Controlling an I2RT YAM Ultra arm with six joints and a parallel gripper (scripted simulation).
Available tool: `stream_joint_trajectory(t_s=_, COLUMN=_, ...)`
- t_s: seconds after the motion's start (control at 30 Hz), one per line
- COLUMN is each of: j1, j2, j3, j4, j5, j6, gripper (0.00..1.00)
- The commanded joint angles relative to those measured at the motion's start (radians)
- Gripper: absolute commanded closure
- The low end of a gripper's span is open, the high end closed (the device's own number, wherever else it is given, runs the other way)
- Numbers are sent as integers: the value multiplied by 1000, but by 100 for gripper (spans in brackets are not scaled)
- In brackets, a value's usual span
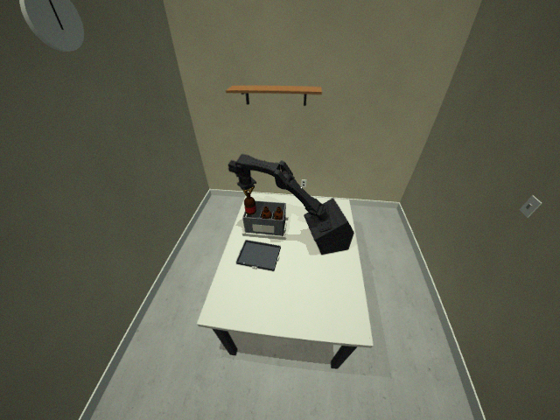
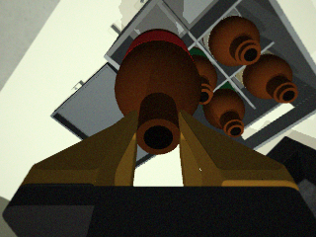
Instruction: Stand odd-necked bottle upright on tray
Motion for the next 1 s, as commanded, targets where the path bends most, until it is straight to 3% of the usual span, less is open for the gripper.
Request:
stream_joint_trajectory(t_s=0.0, j1=-21, j2=-8, j3=49, j4=-4, j5=-1, j6=-6, gripper=100)
stream_joint_trajectory(t_s=0.97, j1=-17, j2=-37, j3=41, j4=11, j5=5, j6=4, gripper=100)
